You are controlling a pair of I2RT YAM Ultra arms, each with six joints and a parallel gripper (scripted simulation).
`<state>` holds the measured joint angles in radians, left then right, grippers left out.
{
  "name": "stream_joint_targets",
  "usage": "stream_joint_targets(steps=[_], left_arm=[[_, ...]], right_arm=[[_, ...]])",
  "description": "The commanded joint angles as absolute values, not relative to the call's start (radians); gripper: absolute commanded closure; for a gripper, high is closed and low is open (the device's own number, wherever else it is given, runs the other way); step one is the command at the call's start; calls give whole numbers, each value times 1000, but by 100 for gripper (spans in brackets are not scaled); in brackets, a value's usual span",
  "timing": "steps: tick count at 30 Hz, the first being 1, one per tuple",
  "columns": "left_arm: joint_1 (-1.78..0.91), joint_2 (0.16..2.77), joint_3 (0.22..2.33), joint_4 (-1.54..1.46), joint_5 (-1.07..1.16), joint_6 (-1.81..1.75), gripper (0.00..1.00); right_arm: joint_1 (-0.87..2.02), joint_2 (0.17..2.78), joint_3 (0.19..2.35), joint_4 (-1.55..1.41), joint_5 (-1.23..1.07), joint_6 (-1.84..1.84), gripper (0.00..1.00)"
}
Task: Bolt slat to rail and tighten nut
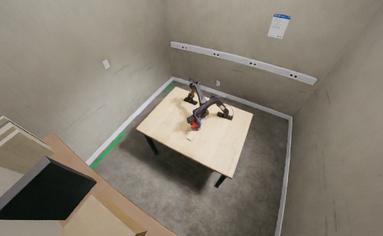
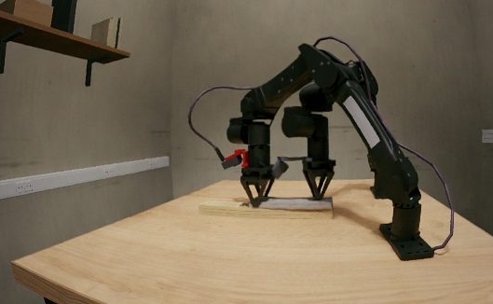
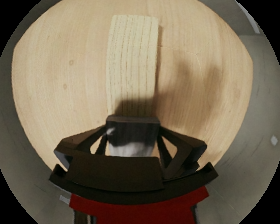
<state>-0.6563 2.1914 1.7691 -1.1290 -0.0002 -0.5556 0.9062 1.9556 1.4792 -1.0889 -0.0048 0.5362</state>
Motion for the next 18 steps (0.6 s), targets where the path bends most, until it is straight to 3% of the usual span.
stream_joint_targets(steps=[1, 18], left_arm=[[-656, 2183, 1774, -1128, 0, -556, 28], [-656, 2183, 1774, -1128, 0, -556, 28]], right_arm=[[910, 1945, 1492, -1100, 8, 286, 66], [910, 1944, 1497, -1107, 10, -498, 66]])
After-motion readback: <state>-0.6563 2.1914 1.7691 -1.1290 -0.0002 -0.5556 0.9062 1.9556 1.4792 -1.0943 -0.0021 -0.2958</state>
